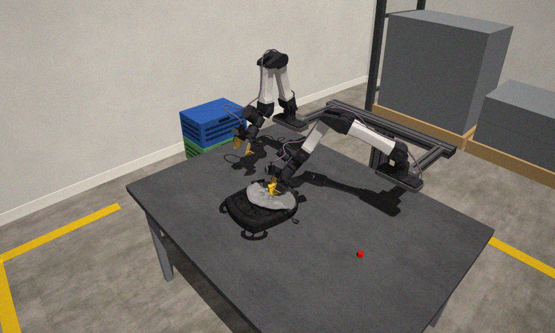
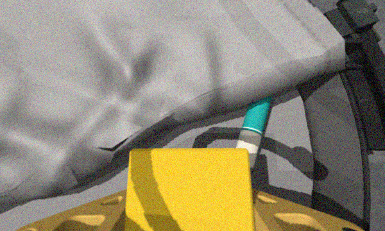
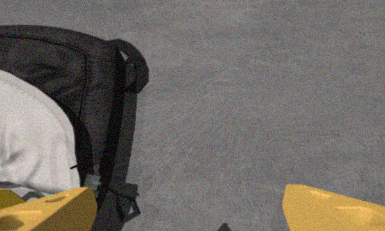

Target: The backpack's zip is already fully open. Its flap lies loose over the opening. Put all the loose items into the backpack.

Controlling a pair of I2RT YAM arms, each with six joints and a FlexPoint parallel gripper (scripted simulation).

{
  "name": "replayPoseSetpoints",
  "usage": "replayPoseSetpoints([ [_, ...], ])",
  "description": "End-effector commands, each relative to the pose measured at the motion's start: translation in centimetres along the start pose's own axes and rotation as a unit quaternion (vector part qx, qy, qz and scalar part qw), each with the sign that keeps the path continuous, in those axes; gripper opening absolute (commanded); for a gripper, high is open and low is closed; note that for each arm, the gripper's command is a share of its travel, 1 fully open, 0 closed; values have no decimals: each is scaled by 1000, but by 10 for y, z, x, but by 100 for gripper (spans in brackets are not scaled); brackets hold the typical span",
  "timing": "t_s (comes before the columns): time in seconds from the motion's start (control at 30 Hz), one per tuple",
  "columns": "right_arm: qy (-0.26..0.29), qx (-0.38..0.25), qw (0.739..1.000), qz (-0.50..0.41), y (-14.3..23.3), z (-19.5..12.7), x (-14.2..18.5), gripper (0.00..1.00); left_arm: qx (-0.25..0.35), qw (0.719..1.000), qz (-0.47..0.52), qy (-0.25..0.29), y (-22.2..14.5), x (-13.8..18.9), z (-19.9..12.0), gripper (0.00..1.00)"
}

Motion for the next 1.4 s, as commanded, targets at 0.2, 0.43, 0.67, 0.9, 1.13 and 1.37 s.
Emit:
replayPoseSetpoints([
  [0.2, -17, 2, 1000, 0, -3, -1, -10, 90, 27, 999, -15, -34, -19, -38, -17, 34],
  [0.43, -17, 2, 1000, 0, -3, -1, -10, 90, 27, 999, -15, -34, -19, -38, -17, 34],
  [0.67, -17, 2, 1000, 0, -3, -1, -10, 90, 27, 999, -15, -34, -19, -38, -17, 34],
  [0.9, -17, 2, 1000, 0, -3, -1, -10, 90, 27, 999, -15, -34, -19, -38, -17, 34],
  [1.13, -17, 2, 1000, 0, -3, -1, -10, 90, 27, 999, -15, -34, -19, -38, -17, 34],
  [1.37, -17, 2, 1000, 0, -3, -1, -10, 90, 26, 999, -15, -33, -13, -30, -18, 34],
])
Point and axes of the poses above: on each arm, the point where the finger pads meet when closed, its own z axis out along the fingers, its own y axis across the jaws, x = y × z, the point moved 6 cm from there along -z, back along the fingers, and after that the axes turned 9 degrees about -z, right-handed, at the moved point
